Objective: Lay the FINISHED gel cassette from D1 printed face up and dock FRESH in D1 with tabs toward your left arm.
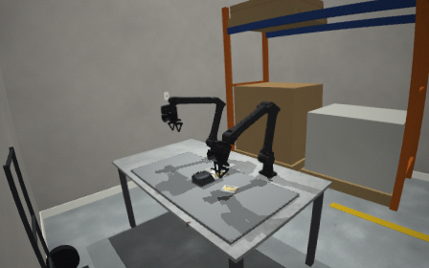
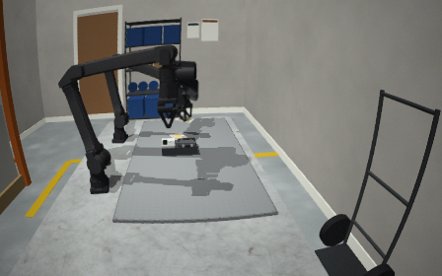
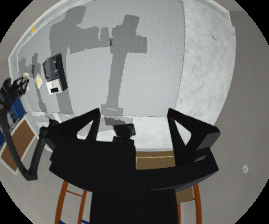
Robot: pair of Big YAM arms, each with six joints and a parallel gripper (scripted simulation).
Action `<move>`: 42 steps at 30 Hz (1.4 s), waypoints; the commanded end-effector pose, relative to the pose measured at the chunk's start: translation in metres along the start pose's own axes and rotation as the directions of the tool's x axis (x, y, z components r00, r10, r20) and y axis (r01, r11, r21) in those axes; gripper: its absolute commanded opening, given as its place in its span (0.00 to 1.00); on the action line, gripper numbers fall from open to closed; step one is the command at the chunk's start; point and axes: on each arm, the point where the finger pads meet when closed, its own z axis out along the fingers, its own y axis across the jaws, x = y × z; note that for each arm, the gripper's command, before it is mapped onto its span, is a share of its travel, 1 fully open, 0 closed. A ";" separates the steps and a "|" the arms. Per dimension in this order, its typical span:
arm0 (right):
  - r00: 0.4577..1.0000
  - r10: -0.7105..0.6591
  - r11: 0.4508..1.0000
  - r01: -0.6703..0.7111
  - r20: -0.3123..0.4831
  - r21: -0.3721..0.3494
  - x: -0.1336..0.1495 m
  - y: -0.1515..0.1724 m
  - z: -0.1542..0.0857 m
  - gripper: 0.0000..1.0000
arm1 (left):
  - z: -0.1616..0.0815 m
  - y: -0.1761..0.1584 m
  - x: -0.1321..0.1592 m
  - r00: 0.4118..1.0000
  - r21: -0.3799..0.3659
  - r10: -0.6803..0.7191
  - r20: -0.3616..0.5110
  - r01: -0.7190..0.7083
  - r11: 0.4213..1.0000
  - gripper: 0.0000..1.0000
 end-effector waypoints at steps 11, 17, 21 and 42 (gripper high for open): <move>1.000 -0.007 1.000 0.007 0.018 0.001 -0.010 -0.002 -0.018 1.00 | -0.013 0.046 0.036 0.953 -0.113 -0.299 0.054 0.303 0.946 0.00; 1.000 -0.007 1.000 0.007 0.018 0.001 -0.010 -0.002 -0.018 1.00 | -0.016 0.065 0.060 0.896 -0.164 -0.435 0.084 0.443 0.881 0.00; 1.000 -0.007 1.000 0.007 0.018 0.001 -0.010 -0.002 -0.018 1.00 | -0.019 0.077 0.076 0.882 -0.174 -0.462 0.092 0.471 0.865 0.00; 1.000 -0.007 1.000 0.007 0.018 0.001 -0.010 -0.002 -0.018 1.00 | -0.030 0.120 0.151 0.737 -0.219 -0.649 0.188 0.675 0.704 0.00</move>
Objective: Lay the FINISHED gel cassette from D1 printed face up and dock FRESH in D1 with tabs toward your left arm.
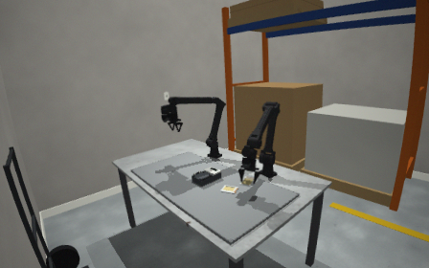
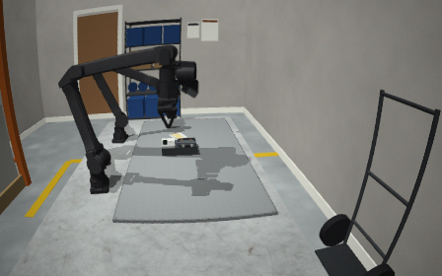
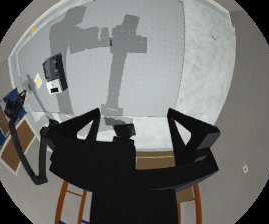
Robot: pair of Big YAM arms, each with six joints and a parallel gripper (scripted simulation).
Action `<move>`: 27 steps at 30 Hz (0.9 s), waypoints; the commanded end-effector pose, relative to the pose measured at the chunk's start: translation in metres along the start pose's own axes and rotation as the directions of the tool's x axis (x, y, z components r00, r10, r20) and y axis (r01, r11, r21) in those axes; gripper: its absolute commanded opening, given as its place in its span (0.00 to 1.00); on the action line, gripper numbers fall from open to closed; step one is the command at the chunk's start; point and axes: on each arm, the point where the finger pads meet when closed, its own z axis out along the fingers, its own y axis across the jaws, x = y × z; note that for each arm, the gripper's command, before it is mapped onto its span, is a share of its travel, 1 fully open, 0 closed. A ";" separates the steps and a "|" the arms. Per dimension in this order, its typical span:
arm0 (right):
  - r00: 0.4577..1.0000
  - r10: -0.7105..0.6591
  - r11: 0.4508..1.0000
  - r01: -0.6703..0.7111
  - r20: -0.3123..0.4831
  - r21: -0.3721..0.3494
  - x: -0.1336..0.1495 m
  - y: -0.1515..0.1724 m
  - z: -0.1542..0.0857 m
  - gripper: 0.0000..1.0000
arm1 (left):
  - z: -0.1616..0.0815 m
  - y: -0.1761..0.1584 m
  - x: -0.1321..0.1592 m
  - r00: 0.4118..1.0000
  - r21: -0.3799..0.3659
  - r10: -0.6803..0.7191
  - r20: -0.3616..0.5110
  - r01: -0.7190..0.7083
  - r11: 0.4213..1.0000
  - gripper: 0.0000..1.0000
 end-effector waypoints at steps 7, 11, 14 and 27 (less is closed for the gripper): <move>1.000 -0.007 1.000 0.007 0.018 0.001 -0.010 -0.002 -0.018 1.00 | -0.003 0.005 -0.006 0.999 0.003 0.019 0.031 -0.019 1.000 0.00; 1.000 -0.007 1.000 0.007 0.018 0.001 -0.010 -0.002 -0.018 1.00 | -0.001 0.008 -0.003 0.999 -0.014 0.040 0.036 -0.039 0.999 0.00; 1.000 -0.007 1.000 0.007 0.018 0.001 -0.010 -0.002 -0.018 1.00 | 0.002 0.013 0.000 0.999 -0.014 0.040 0.036 -0.039 0.999 0.00; 1.000 -0.007 1.000 0.007 0.018 0.001 -0.010 -0.002 -0.018 1.00 | 0.007 0.020 0.004 0.999 -0.014 0.040 0.036 -0.039 0.999 0.00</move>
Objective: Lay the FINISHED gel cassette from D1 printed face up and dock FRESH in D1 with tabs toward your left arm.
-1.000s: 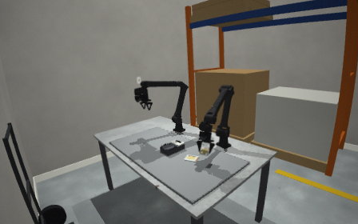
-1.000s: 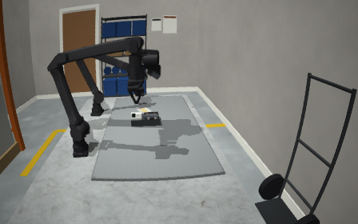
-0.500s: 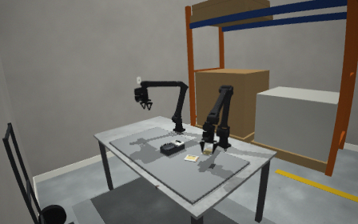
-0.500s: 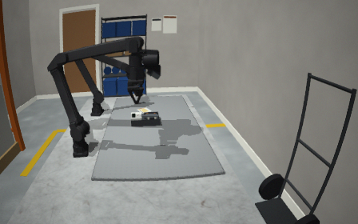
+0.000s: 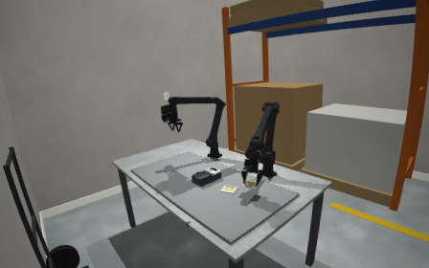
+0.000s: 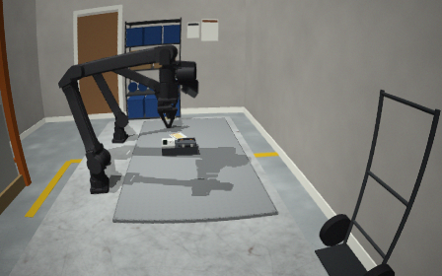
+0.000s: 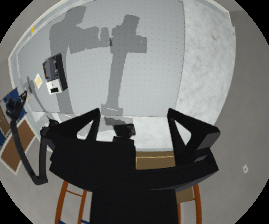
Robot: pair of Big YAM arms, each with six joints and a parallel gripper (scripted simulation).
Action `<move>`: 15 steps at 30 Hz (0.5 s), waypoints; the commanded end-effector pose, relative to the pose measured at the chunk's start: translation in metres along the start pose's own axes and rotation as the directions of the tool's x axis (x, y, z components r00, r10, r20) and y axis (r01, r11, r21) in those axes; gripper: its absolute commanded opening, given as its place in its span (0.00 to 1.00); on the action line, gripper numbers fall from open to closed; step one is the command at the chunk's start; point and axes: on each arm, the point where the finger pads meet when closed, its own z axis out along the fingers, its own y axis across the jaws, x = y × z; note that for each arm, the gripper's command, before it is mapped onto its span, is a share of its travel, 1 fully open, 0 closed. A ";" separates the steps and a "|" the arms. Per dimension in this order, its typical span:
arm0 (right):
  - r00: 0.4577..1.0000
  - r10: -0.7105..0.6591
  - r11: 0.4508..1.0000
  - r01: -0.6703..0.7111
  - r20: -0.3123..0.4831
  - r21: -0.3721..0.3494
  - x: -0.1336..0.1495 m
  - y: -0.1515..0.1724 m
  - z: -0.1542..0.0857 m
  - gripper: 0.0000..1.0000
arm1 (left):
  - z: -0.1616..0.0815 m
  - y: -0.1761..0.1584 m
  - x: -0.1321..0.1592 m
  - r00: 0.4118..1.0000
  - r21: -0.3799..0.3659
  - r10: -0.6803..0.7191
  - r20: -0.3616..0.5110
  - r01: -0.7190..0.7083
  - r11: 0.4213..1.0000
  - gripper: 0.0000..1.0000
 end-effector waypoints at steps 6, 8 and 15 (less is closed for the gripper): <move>1.000 -0.007 1.000 0.007 0.018 0.001 -0.010 -0.002 -0.018 1.00 | 0.005 0.003 -0.001 0.998 -0.011 0.002 0.068 -0.002 1.000 0.00; 1.000 -0.007 1.000 0.007 0.018 0.001 -0.010 -0.002 -0.018 1.00 | 0.005 0.003 -0.001 0.998 -0.011 0.002 0.068 -0.002 1.000 0.00; 1.000 -0.007 1.000 0.007 0.018 0.001 -0.010 -0.002 -0.018 1.00 | 0.005 0.003 -0.001 0.998 -0.011 0.002 0.068 -0.002 1.000 0.00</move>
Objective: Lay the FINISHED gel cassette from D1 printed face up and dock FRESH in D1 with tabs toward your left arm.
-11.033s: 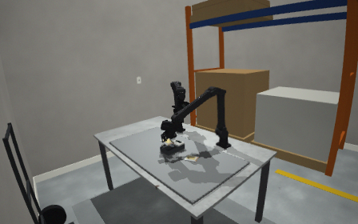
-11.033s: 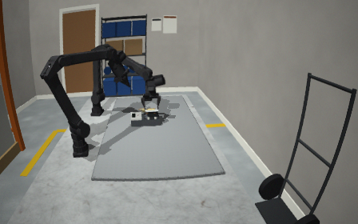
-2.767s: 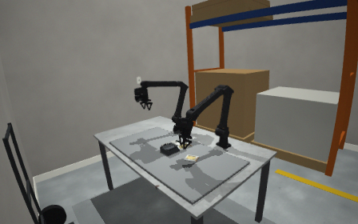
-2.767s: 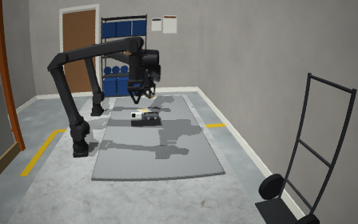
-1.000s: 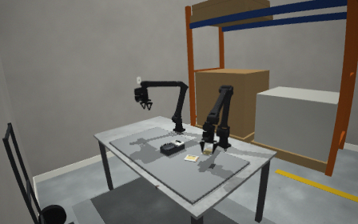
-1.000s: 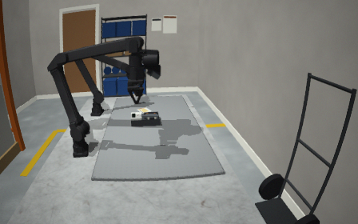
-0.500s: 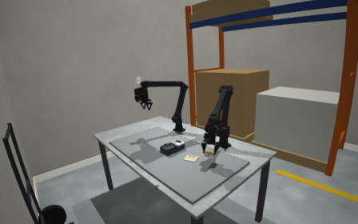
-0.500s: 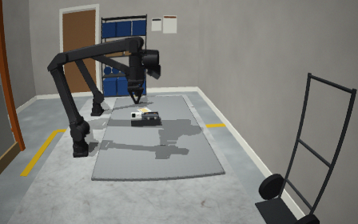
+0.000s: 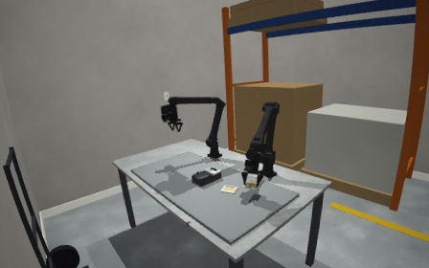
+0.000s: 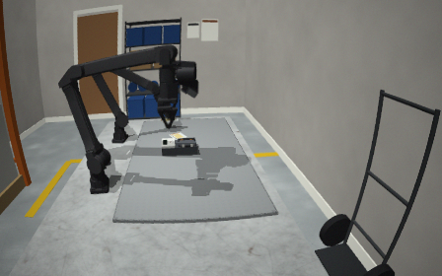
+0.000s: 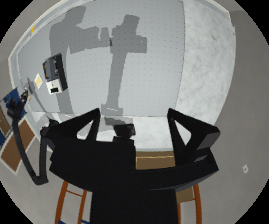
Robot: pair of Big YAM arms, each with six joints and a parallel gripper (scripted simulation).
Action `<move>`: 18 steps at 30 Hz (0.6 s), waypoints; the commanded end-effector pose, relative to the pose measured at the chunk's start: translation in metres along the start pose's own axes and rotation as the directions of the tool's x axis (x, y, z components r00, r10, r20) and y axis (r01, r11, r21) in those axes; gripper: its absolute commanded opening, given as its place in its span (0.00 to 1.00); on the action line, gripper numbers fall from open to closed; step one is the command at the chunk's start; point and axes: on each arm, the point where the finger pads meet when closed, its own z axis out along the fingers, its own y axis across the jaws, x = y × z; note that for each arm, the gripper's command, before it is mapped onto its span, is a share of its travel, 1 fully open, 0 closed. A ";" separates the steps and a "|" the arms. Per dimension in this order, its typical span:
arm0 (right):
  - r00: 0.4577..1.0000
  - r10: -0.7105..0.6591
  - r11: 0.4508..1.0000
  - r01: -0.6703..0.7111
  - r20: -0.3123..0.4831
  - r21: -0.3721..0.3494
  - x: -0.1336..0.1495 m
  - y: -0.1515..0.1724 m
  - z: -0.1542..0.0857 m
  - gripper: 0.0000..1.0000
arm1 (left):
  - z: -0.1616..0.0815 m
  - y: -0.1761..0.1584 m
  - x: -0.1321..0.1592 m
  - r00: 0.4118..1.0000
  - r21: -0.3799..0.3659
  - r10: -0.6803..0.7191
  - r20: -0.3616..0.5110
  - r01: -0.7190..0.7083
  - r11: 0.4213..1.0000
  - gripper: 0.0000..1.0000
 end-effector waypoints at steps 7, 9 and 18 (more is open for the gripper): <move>1.000 -0.007 1.000 0.007 0.018 0.001 -0.010 -0.002 -0.018 1.00 | 0.003 0.002 -0.003 1.000 -0.010 0.000 0.022 0.000 1.000 0.00; 1.000 -0.007 1.000 0.007 0.018 0.001 -0.010 -0.002 -0.018 1.00 | 0.006 0.002 -0.001 1.000 -0.010 0.000 0.022 0.000 1.000 0.00; 1.000 -0.007 1.000 0.007 0.018 0.001 -0.010 -0.002 -0.018 1.00 | 0.006 0.002 -0.001 1.000 -0.010 0.000 0.022 0.000 1.000 0.00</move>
